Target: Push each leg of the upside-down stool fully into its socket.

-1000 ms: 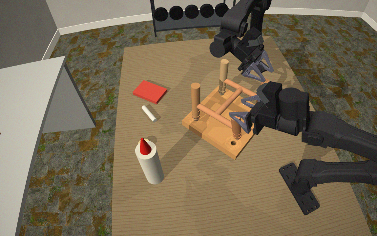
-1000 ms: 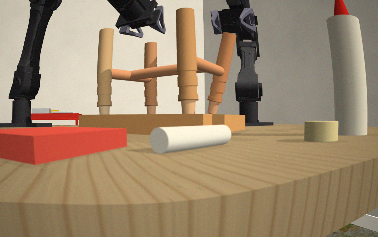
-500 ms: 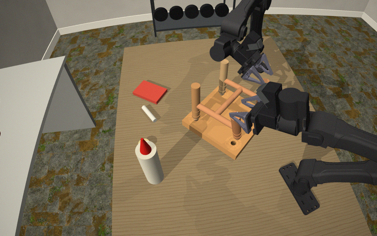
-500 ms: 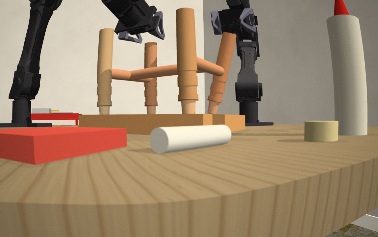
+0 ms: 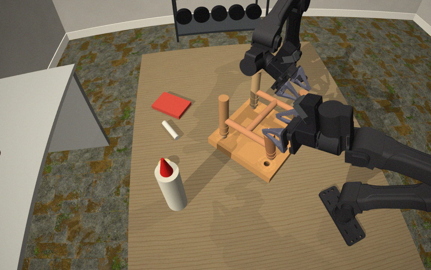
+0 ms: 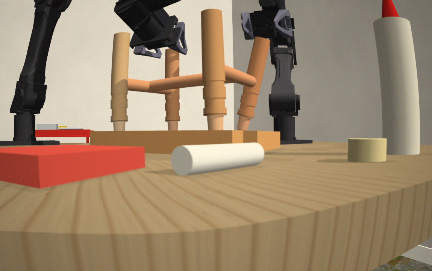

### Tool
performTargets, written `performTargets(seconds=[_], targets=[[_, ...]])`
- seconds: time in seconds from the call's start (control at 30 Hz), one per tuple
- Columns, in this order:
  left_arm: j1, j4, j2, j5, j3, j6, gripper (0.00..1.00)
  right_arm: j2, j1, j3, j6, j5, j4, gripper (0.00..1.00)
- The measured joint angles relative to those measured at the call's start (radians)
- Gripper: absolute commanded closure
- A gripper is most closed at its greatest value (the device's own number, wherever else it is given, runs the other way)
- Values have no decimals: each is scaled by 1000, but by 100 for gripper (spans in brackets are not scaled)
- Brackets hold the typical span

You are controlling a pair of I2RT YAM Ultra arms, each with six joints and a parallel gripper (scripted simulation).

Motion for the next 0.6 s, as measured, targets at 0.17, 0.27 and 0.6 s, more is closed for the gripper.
performTargets(seconds=[0.17,0.27,0.6], targets=[[0,0,0,0,0,0,31,12,0,-21,3,1,28,31],[0,0,0,0,0,0,31,7,0,-34,4,2,43,72],[0,0,0,0,0,0,31,5,0,-43,8,6,71,72]])
